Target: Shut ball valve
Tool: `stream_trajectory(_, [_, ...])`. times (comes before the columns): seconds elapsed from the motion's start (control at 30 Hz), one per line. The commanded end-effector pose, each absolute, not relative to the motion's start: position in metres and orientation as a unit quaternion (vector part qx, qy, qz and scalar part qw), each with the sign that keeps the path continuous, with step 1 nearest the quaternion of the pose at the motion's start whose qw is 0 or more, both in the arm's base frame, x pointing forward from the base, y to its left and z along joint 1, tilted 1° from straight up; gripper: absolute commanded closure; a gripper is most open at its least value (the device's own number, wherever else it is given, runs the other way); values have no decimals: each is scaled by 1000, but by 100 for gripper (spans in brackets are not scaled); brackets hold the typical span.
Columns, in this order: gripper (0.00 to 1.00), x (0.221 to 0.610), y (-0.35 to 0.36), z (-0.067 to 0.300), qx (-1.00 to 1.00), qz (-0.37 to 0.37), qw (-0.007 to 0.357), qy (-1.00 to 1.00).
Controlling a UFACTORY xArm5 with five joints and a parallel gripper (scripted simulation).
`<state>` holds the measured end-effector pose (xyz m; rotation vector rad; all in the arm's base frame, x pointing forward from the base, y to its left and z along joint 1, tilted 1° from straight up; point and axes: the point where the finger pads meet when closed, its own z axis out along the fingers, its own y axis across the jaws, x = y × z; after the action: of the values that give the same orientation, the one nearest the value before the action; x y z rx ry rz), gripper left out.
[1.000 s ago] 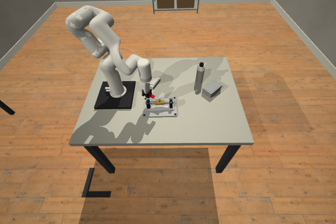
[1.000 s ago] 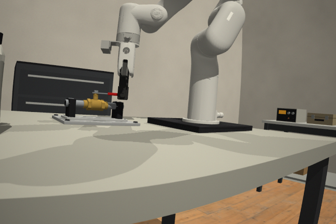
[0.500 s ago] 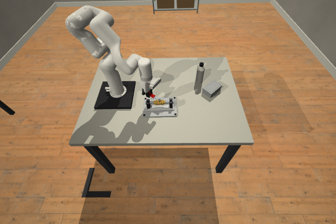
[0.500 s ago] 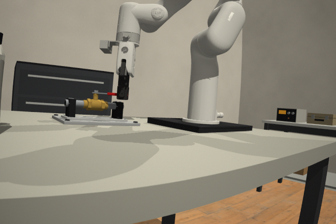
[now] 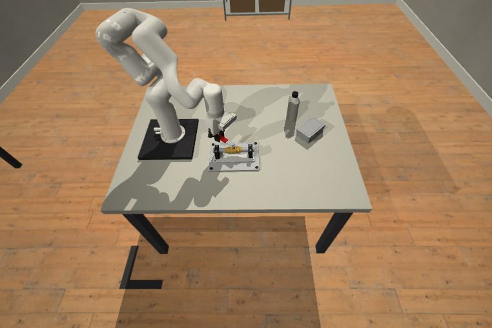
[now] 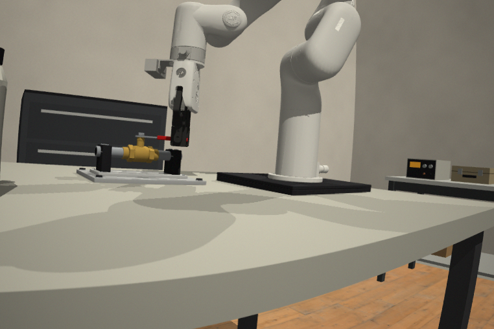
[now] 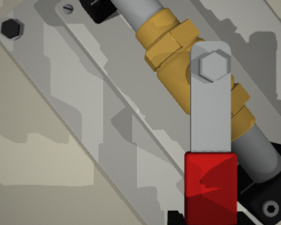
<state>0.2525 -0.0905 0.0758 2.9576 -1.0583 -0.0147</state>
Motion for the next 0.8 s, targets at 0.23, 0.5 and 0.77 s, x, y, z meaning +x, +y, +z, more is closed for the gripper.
stream_trajectory(0.23, [100,258,-86,77,927,-3,0,-374])
stream_trajectory(0.5, [100,260,-84,77,921,-3,0,-389])
stream_trajectory(0.77, [100,263,-81,77,911,-3,0,-412])
